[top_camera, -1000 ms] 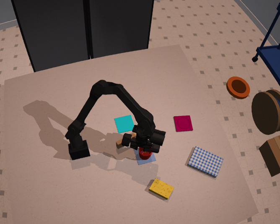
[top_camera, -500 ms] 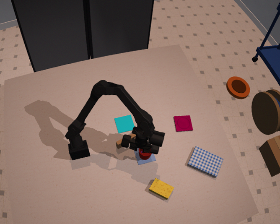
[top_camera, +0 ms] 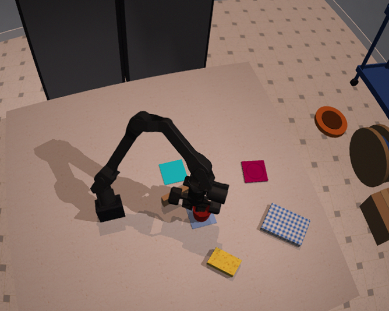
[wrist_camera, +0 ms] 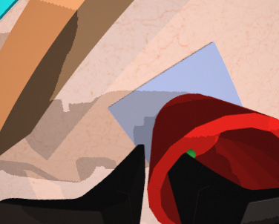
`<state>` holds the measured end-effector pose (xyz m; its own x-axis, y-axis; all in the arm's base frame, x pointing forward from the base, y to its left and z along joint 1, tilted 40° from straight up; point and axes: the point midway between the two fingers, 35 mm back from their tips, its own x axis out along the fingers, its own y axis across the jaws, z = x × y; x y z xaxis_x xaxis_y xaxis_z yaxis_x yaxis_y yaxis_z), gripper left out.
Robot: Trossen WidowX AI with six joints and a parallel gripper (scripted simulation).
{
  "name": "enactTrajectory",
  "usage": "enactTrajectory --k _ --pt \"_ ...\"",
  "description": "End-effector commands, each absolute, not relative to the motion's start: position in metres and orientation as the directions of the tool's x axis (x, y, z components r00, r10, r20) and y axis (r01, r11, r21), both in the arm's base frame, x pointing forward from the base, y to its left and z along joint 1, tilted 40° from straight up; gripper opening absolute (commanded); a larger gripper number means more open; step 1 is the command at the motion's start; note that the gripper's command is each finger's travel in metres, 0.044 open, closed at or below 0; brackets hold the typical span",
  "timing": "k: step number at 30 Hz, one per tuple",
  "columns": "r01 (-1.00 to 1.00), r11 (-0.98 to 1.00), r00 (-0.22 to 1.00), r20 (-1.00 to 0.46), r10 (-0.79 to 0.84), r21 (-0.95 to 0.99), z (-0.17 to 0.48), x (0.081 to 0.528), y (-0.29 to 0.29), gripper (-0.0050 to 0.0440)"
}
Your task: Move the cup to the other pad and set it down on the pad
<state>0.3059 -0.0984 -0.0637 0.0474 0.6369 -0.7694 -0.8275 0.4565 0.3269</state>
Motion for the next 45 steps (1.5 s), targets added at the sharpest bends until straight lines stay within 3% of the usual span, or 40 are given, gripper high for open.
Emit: enactTrajectory --k 1,10,45 --pt "-0.833 0.462 0.063 -0.776 0.627 0.305 -0.058 0.31 -0.102 0.0044" --pt "-0.833 0.462 0.063 -0.776 0.627 0.305 -0.058 0.31 -0.102 0.0" --pt "-0.83 0.463 0.062 -0.774 0.63 0.31 0.0 0.304 -0.151 0.0"
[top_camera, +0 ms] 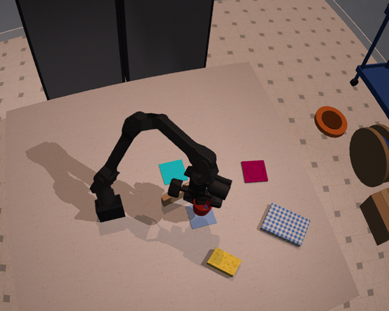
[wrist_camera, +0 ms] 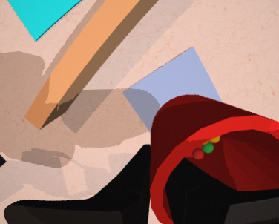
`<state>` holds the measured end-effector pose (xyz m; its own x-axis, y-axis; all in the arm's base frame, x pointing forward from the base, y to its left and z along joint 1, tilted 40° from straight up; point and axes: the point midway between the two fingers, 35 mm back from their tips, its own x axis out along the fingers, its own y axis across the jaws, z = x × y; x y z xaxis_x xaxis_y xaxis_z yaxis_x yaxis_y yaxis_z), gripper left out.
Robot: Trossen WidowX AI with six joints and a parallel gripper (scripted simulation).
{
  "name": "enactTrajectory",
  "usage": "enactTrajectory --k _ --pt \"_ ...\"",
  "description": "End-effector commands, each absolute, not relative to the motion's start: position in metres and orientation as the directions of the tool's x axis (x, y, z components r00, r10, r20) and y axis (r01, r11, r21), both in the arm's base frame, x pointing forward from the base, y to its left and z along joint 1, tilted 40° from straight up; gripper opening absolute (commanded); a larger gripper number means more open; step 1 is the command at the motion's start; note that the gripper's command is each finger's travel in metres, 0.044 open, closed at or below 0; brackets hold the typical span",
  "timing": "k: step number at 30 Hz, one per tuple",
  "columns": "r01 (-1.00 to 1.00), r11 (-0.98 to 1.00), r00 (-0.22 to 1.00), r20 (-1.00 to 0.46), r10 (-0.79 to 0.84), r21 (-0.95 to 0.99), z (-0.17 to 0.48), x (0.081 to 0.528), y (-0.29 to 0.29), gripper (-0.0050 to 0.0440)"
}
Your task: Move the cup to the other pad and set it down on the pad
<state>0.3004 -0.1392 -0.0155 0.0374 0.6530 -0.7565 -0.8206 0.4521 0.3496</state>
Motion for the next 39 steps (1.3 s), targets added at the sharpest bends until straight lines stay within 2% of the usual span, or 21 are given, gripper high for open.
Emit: enactTrajectory --k 1,39 --pt "-0.83 0.463 0.062 -0.774 0.63 0.31 0.003 0.303 -0.152 0.0" --pt "-0.828 0.464 0.062 -0.771 0.634 0.315 0.01 0.298 -0.143 0.0"
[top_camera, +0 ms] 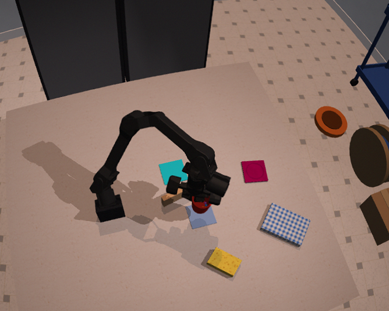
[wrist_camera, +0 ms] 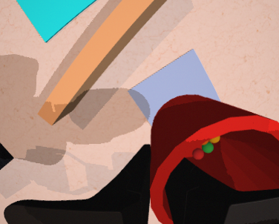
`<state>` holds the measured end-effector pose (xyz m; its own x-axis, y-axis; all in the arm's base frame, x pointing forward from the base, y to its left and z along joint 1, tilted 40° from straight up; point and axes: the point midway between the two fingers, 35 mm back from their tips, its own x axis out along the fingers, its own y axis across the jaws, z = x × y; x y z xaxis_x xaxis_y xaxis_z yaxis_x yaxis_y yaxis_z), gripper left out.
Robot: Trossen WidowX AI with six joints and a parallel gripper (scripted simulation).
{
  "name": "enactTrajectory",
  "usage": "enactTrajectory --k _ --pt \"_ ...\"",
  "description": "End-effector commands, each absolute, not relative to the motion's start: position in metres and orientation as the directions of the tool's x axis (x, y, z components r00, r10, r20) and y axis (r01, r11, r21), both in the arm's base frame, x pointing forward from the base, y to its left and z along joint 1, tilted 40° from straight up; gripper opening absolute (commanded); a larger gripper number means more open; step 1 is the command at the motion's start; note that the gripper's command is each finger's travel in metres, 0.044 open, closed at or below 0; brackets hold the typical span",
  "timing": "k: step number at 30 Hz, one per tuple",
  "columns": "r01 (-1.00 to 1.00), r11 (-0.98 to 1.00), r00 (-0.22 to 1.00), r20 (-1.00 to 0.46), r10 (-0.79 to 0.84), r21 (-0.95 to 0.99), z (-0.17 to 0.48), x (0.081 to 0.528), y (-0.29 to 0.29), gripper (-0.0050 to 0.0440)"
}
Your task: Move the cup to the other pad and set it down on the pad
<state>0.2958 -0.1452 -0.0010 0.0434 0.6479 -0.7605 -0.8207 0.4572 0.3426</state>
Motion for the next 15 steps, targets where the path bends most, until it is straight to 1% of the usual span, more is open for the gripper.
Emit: enactTrajectory --k 1,15 --pt "-0.828 0.464 0.062 -0.771 0.634 0.315 0.012 0.298 -0.141 0.0" --pt "-0.829 0.463 0.062 -0.772 0.633 0.313 0.028 0.294 -0.122 0.0"
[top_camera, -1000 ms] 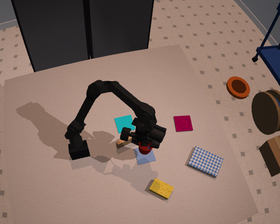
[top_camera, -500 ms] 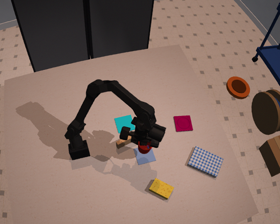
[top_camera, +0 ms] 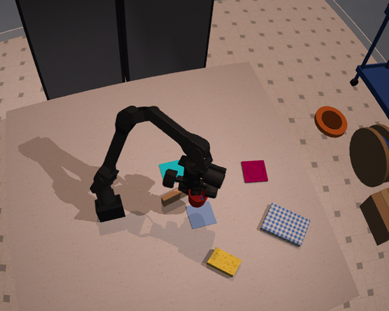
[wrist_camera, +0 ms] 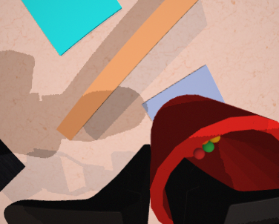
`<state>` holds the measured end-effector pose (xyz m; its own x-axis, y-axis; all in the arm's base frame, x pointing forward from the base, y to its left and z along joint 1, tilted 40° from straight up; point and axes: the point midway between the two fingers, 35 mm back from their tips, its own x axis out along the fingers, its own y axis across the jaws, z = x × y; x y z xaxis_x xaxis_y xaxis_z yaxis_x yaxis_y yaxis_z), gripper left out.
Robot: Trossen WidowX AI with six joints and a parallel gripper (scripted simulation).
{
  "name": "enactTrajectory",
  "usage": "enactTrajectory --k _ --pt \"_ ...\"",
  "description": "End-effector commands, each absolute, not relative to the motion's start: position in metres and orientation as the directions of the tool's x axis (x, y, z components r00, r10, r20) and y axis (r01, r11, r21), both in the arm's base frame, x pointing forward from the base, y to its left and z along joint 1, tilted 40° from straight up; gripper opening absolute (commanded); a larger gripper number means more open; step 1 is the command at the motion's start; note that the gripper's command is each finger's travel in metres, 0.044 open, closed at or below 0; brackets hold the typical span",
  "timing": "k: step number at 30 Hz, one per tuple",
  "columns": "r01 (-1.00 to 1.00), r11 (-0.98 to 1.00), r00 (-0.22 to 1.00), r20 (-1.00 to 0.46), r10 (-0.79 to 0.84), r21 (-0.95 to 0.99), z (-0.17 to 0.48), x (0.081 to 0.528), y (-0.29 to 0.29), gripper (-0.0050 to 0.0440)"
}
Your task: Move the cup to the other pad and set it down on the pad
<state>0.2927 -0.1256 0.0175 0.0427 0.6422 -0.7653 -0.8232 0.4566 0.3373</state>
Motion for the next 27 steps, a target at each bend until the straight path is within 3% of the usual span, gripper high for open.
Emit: enactTrajectory --k 1,27 --pt "-0.829 0.463 0.062 -0.772 0.633 0.313 0.029 0.294 -0.121 0.0" --pt "-0.829 0.462 0.061 -0.771 0.634 0.314 0.061 0.289 -0.084 0.0"
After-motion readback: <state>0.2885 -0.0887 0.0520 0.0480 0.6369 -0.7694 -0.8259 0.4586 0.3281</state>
